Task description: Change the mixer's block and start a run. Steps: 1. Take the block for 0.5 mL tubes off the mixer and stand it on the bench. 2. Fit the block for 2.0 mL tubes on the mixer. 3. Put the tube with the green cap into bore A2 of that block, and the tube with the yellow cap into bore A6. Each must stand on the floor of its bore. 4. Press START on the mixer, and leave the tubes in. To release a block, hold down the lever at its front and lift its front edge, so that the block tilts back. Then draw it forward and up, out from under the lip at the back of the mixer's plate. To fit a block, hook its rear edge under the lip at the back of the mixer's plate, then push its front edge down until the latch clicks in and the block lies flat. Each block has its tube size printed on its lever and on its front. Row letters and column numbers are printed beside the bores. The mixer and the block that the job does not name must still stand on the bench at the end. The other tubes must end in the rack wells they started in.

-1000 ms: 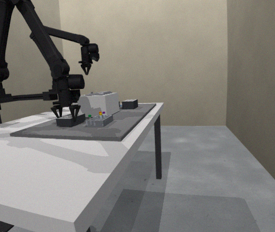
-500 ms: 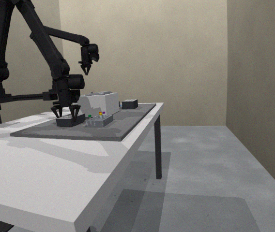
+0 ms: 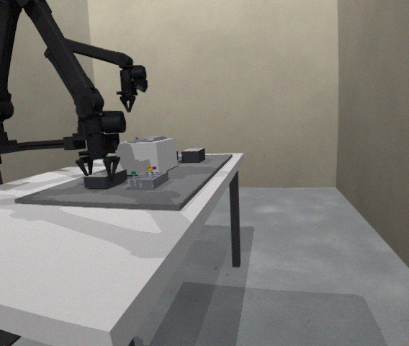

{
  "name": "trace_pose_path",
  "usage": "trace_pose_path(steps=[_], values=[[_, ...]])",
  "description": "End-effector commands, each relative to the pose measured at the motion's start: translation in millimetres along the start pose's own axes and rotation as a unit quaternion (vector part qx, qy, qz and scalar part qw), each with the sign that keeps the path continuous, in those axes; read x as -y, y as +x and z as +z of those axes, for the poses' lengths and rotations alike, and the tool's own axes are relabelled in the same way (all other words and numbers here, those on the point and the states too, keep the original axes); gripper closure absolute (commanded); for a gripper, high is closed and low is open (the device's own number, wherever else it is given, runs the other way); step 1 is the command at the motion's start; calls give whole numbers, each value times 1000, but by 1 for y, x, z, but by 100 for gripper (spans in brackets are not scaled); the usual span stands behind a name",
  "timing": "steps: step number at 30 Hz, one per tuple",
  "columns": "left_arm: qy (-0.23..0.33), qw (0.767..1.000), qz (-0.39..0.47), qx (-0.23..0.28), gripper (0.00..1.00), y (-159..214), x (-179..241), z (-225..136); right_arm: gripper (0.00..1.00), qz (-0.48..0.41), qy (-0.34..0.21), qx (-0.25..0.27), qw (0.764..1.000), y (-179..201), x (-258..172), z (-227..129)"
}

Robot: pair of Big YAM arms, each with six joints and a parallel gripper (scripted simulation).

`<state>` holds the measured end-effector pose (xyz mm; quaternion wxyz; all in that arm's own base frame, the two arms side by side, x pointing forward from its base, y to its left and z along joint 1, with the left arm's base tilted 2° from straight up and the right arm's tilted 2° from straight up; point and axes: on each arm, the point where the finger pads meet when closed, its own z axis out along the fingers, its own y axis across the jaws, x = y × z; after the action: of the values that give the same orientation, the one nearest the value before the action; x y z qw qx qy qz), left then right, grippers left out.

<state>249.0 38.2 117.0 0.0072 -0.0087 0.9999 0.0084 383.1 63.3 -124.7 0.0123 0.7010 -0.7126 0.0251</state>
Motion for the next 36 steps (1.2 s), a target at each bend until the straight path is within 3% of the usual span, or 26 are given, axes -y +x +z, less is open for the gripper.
trace_pose_path(steps=[1, 18, 36], values=[[-3, 999, 3, 32, 100, -23, -2, -24, 100, -11, 24, 7, 1000, -8, 18, -10], [-4, 999, 3, 40, 100, -29, -3, -29, 100, -11, 23, 6, 1000, -8, 17, -7], [0, 1000, 4, 9, 100, -7, 0, -6, 100, -11, 16, 5, 1000, -7, 12, -3]])
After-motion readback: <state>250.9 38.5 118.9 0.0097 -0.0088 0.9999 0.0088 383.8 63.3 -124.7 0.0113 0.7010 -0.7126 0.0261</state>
